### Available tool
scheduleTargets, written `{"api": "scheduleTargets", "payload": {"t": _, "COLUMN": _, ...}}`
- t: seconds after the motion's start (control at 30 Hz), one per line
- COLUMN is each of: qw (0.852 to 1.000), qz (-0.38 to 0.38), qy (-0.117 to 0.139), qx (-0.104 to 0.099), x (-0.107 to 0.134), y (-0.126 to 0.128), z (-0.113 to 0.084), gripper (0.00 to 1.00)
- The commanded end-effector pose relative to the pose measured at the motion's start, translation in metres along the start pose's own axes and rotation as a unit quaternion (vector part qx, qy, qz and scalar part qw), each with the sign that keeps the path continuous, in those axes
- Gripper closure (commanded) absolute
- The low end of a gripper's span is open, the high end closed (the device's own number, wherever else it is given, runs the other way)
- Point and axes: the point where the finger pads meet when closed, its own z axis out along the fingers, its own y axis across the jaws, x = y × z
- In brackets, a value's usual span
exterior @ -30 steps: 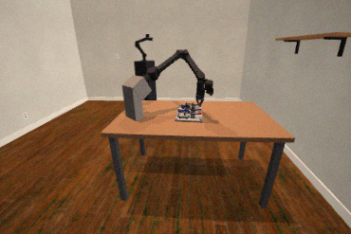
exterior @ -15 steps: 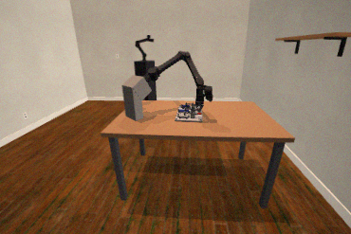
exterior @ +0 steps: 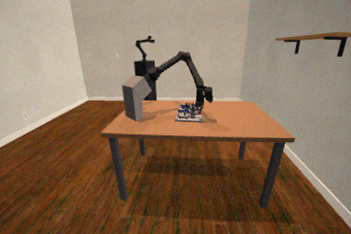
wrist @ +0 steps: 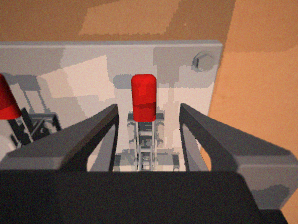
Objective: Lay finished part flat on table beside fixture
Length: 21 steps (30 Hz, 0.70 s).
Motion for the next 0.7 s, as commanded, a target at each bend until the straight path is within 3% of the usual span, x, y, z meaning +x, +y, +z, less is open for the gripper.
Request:
{"api": "scheduleTargets", "payload": {"t": 0.0, "qw": 1.000, "qz": -0.009, "qy": -0.014, "qx": 0.004, "x": -0.013, "y": 0.003, "z": -0.010, "gripper": 0.55}}
{"api": "scheduleTargets", "payload": {"t": 0.23, "qw": 1.000, "qz": -0.017, "qy": -0.006, "qx": -0.003, "x": -0.010, "y": 0.016, "z": 0.001, "gripper": 0.55}}
{"api": "scheduleTargets", "payload": {"t": 0.67, "qw": 1.000, "qz": -0.015, "qy": -0.004, "qx": -0.002, "x": -0.007, "y": 0.015, "z": 0.001, "gripper": 0.55}}
